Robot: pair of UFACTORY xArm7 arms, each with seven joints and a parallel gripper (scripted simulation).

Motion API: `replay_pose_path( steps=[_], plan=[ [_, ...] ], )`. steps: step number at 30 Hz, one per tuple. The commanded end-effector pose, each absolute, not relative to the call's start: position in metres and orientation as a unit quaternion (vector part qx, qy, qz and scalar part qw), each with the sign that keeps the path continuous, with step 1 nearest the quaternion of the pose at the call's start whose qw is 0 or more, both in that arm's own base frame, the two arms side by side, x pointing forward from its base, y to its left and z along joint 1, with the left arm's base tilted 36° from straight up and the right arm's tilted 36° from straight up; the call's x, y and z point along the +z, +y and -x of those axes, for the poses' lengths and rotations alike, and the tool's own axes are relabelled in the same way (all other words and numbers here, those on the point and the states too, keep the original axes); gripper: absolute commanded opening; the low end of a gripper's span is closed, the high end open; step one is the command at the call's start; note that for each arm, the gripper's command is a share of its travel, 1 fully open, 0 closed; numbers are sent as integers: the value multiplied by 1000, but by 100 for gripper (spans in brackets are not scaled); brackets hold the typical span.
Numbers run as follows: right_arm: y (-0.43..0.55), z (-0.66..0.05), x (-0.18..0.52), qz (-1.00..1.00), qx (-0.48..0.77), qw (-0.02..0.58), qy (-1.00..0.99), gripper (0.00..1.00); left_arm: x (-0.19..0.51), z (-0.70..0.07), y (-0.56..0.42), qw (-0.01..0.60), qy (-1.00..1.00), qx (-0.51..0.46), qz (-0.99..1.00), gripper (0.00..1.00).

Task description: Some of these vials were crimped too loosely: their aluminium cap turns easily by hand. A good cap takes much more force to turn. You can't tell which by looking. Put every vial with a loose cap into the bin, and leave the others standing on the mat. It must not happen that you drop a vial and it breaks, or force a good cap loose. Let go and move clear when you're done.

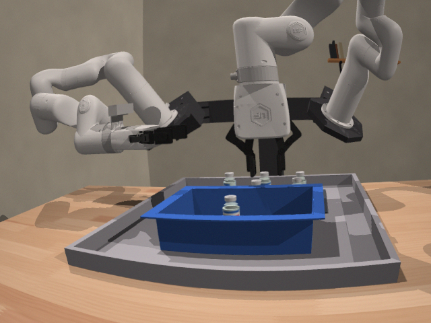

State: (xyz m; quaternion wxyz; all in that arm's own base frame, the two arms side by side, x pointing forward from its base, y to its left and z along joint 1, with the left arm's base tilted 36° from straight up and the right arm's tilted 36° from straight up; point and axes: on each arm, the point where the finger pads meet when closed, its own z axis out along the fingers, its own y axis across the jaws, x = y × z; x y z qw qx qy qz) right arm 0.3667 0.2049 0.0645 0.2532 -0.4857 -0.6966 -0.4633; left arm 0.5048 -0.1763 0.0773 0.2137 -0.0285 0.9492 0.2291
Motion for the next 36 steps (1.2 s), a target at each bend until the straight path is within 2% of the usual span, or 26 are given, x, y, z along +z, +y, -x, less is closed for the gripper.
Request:
replay_pose_path(
  steps=[1, 12, 15, 36],
  plan=[
    [202, -369, 67, 485, -467, 250, -696, 100, 86, -509, -191, 218, 949, 224, 26, 50],
    [246, -402, 34, 483, -472, 249, -694, 100, 76, -504, -174, 218, 949, 224, 26, 50],
    [229, -387, 47, 484, -469, 250, -695, 100, 79, -505, -179, 218, 949, 225, 26, 50],
    [244, -399, 36, 483, -472, 249, -694, 100, 76, -504, -176, 218, 949, 225, 26, 50]
  ],
)
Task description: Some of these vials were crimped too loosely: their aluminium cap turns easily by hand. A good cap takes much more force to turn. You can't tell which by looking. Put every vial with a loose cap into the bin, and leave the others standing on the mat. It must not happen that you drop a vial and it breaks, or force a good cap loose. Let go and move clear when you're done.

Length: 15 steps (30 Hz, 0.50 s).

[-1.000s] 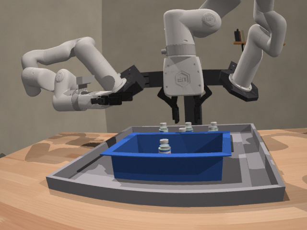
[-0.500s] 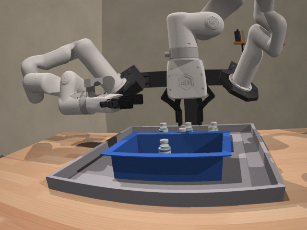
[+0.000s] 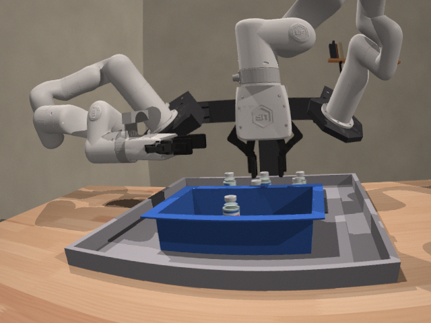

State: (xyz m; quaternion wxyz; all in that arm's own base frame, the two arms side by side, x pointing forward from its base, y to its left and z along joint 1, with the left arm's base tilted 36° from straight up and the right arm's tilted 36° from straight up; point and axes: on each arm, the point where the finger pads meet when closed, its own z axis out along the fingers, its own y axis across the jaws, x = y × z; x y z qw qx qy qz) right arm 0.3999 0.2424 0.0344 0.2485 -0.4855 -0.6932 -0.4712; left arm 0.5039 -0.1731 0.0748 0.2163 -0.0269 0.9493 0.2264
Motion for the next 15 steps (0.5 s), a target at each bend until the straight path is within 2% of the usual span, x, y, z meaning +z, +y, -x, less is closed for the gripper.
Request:
replay_pose_path(
  steps=[1, 15],
  plan=[
    [244, -399, 36, 483, -472, 249, -694, 100, 76, -504, -176, 218, 949, 225, 26, 50],
    [246, -401, 34, 483, -472, 249, -694, 100, 76, -504, -175, 218, 949, 225, 26, 50]
  ],
)
